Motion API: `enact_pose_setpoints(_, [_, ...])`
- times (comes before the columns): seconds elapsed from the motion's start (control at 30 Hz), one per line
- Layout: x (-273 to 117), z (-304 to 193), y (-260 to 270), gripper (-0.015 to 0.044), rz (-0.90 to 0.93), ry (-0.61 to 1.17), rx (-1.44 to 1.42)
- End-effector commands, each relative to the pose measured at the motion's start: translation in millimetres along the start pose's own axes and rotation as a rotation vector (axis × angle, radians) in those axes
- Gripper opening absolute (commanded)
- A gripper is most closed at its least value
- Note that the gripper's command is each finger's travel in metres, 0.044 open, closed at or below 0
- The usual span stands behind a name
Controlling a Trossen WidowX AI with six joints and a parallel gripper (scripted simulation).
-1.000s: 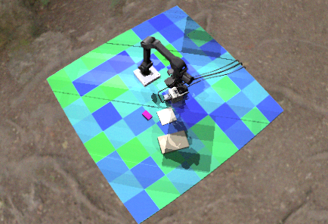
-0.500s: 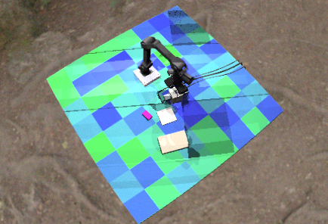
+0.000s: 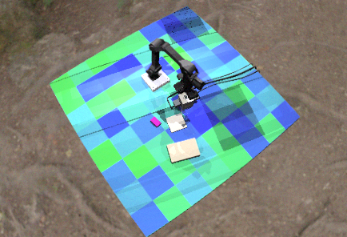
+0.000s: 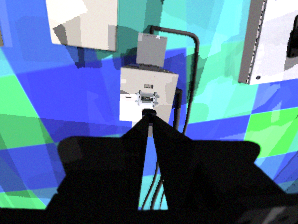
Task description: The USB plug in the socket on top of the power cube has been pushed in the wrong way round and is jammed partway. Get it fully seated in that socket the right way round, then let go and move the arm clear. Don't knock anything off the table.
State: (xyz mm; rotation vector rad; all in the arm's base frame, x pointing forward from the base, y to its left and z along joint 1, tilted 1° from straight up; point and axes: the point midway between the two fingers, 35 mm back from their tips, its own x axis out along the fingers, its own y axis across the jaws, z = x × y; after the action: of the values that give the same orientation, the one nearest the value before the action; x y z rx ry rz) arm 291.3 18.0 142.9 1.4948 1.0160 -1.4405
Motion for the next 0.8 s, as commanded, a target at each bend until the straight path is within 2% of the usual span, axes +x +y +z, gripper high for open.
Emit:
enact_pose_setpoints(0.0, [0.8, 0.7, 0.5, 0.0, 0.002, -0.005, 0.008])
enact_pose_setpoints(0.77, [3.5, 2.2, 0.6, 0.0, 0.002, -0.015, 0.018])
